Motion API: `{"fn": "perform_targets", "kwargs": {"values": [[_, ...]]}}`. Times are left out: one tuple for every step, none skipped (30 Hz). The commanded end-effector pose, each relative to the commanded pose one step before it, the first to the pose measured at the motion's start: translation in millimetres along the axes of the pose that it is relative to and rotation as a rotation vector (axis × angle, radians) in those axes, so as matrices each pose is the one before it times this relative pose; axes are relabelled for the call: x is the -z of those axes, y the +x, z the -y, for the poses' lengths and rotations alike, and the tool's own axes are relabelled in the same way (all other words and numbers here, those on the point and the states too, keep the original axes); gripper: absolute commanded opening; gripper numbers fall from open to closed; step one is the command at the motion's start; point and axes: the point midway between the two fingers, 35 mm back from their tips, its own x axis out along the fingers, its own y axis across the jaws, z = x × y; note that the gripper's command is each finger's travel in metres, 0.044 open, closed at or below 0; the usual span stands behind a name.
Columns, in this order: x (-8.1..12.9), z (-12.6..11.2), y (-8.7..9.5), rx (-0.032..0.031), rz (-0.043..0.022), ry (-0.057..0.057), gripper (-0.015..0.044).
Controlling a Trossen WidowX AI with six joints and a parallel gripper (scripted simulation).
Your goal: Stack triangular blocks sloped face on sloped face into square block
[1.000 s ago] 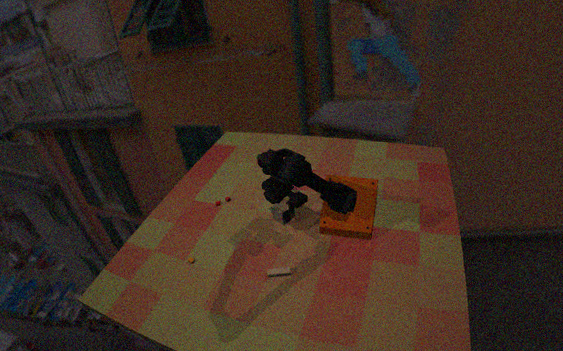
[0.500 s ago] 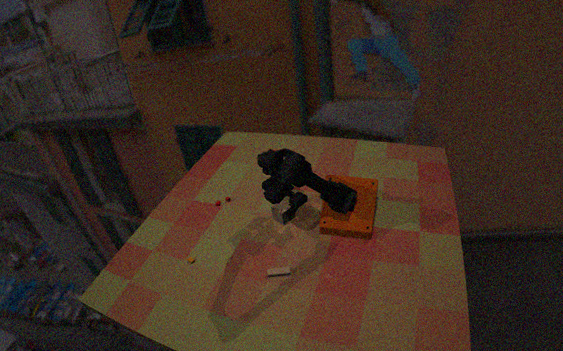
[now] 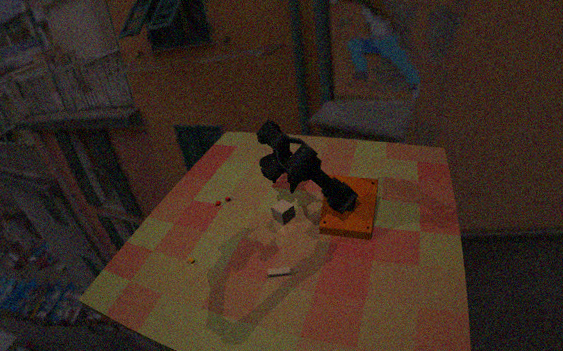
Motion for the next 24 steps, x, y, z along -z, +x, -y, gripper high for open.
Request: {"fn": "perform_targets", "kwargs": {"values": [[-2.00,-3.37,-11.89,-0.00816,-0.00593,-0.0128,0.0440],[0.00,0.00,0.00,0.00000,0.00000,0.0000,0.0440],[1.40,2.18,5.59,0.00847,0.00696,0.0111,0.0440],[0.00,0.00,0.00,0.00000,0.00000,0.0000,0.0440],[0.00,0.00,0.00,0.00000,0.00000,0.0000,0.0440],[0.00,0.00,0.00,0.00000,0.00000,0.0000,0.0440],[0.00,0.00,0.00,0.00000,0.00000,0.0000,0.0440],[0.00,0.00,0.00,0.00000,0.00000,0.0000,0.0440],[0.00,0.00,0.00,0.00000,0.00000,0.0000,0.0440],[0.00,0.00,0.00,0.00000,0.00000,0.0000,0.0440],[0.00,0.00,0.00,0.00000,0.00000,0.0000,0.0440],[0.00,0.00,0.00,0.00000,0.00000,0.0000,0.0440],[0.00,0.00,0.00,0.00000,0.00000,0.0000,0.0440],[0.00,0.00,0.00,0.00000,0.00000,0.0000,0.0440],[0.00,0.00,0.00,0.00000,0.00000,0.0000,0.0440],[0.00,0.00,0.00,0.00000,0.00000,0.0000,0.0440],[0.00,0.00,0.00,0.00000,0.00000,0.0000,0.0440],[0.00,0.00,0.00,0.00000,0.00000,0.0000,0.0440],[0.00,0.00,0.00,0.00000,0.00000,0.0000,0.0440],[0.00,0.00,0.00,0.00000,0.00000,0.0000,0.0440],[0.00,0.00,0.00,0.00000,0.00000,0.0000,0.0440],[0.00,0.00,0.00,0.00000,0.00000,0.0000,0.0440],[0.00,0.00,0.00,0.00000,0.00000,0.0000,0.0440],[0.00,0.00,0.00,0.00000,0.00000,0.0000,0.0440]]}}
